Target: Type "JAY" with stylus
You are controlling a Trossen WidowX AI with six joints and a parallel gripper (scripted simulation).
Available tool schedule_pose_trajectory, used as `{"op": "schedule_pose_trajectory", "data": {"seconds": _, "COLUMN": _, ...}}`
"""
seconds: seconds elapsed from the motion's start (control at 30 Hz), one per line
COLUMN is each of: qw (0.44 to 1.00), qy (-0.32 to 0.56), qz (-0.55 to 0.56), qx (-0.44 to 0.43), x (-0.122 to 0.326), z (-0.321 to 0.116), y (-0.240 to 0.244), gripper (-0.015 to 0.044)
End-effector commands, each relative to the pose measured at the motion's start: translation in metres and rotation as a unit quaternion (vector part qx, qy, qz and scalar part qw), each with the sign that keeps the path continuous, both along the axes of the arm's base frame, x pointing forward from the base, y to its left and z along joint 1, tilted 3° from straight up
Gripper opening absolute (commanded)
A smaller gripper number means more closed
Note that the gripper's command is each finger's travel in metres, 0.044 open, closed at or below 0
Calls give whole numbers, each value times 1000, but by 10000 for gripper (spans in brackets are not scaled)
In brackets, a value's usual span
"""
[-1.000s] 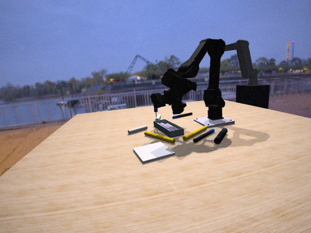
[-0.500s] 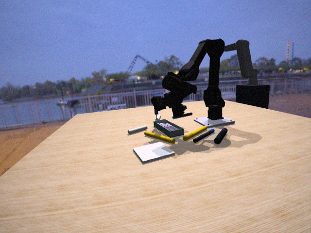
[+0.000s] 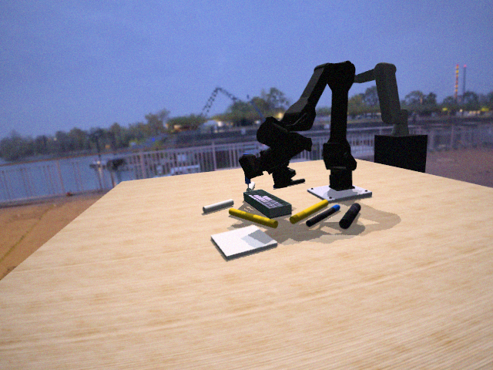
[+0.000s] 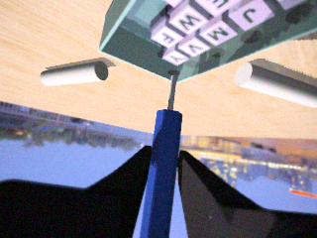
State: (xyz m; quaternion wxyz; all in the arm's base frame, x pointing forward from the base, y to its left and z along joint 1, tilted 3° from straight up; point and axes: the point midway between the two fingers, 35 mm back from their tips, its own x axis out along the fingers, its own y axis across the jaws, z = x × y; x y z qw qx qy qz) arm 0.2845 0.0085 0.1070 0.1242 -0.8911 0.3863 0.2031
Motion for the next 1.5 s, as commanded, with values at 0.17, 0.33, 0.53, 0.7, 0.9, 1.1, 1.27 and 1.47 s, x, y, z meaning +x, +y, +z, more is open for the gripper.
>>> {"op": "schedule_pose_trajectory", "data": {"seconds": 0.17, "qw": 1000, "qy": 4, "qz": 1, "qx": -1, "x": 0, "z": -4, "y": 0, "gripper": 81}}
{"op": "schedule_pose_trajectory", "data": {"seconds": 0.33, "qw": 1000, "qy": 4, "qz": 1, "qx": -1, "x": 0, "z": -5, "y": 0, "gripper": 81}}
{"op": "schedule_pose_trajectory", "data": {"seconds": 0.53, "qw": 1000, "qy": 4, "qz": 1, "qx": -1, "x": 0, "z": -7, "y": 0, "gripper": 81}}
{"op": "schedule_pose_trajectory", "data": {"seconds": 0.7, "qw": 1000, "qy": 4, "qz": 1, "qx": -1, "x": 1, "z": -8, "y": 0, "gripper": 81}}
{"op": "schedule_pose_trajectory", "data": {"seconds": 0.9, "qw": 1000, "qy": 4, "qz": 1, "qx": -1, "x": 1, "z": -9, "y": 0, "gripper": 81}}
{"op": "schedule_pose_trajectory", "data": {"seconds": 1.1, "qw": 1000, "qy": 4, "qz": 1, "qx": -1, "x": 1, "z": -11, "y": 0, "gripper": 81}}
{"op": "schedule_pose_trajectory", "data": {"seconds": 1.27, "qw": 1000, "qy": 4, "qz": 1, "qx": -1, "x": 1, "z": -12, "y": 0, "gripper": 81}}
{"op": "schedule_pose_trajectory", "data": {"seconds": 1.47, "qw": 1000, "qy": 4, "qz": 1, "qx": -1, "x": 1, "z": -15, "y": 0, "gripper": 81}}
